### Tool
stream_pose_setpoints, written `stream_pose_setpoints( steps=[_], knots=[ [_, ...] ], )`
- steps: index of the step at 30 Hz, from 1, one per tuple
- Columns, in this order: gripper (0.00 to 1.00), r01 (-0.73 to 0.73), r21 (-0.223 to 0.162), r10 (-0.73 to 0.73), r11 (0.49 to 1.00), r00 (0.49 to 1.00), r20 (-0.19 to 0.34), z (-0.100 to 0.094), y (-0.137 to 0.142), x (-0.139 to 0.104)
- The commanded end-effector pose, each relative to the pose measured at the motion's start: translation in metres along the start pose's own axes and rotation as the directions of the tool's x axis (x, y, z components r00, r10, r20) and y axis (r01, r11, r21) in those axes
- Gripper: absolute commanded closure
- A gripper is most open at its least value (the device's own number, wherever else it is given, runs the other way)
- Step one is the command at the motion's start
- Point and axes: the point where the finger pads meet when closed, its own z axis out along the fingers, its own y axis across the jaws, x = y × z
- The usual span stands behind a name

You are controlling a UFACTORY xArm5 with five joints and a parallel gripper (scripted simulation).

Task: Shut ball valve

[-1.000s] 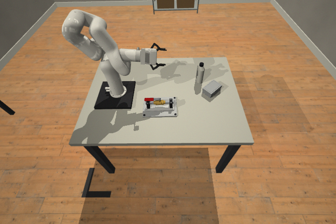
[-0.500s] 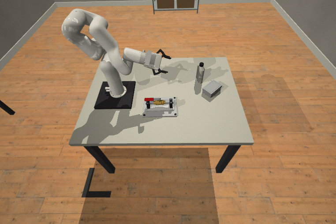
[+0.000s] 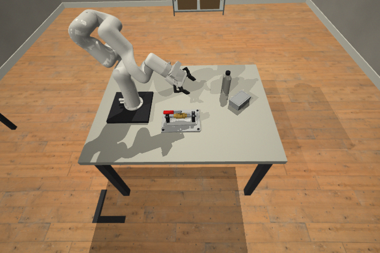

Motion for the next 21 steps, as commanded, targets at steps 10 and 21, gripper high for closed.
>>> stream_pose_setpoints(
  steps=[10, 21],
  knots=[
    [0.00, 0.276, -0.136, -0.220, 0.951, 0.918, 0.329, 0.006, 0.067, -0.015],
    [0.00, 0.416, -0.097, -0.303, 0.904, 0.785, 0.541, -0.015, 0.105, -0.032]
  ],
)
